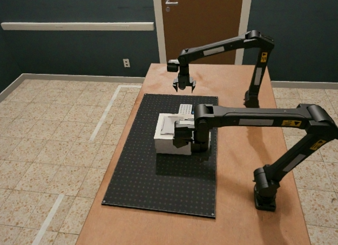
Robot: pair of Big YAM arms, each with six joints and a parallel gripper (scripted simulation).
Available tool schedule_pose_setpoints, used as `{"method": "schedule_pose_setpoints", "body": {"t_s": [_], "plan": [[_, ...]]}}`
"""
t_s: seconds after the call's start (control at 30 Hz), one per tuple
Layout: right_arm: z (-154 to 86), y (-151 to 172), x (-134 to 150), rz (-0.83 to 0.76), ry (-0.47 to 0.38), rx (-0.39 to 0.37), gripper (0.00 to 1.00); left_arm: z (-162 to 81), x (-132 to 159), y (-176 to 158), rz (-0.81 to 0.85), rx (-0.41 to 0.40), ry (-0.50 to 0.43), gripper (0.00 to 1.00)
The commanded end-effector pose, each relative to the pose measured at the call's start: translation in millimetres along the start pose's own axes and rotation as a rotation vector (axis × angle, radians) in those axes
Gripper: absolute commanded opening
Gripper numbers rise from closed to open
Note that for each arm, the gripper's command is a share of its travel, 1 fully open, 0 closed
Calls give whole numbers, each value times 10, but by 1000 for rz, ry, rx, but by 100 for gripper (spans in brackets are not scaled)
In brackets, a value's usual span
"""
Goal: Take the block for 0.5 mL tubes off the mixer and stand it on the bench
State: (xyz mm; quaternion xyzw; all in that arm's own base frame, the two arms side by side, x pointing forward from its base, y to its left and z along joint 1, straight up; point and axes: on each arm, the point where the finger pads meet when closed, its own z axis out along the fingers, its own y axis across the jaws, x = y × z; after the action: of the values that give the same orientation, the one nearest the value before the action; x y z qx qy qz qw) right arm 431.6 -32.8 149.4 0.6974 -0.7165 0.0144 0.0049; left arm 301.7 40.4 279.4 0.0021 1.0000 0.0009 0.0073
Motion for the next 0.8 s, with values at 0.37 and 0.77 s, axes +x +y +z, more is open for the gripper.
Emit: {"method": "schedule_pose_setpoints", "body": {"t_s": [0.37,0.77], "plan": [[-457,-146,30,23,-2,38,100,-8,22,20,-4,0,5,0],[-677,-148,31,21,-2,50,100,-165,-64,34,-5,-6,-36,0]]}}
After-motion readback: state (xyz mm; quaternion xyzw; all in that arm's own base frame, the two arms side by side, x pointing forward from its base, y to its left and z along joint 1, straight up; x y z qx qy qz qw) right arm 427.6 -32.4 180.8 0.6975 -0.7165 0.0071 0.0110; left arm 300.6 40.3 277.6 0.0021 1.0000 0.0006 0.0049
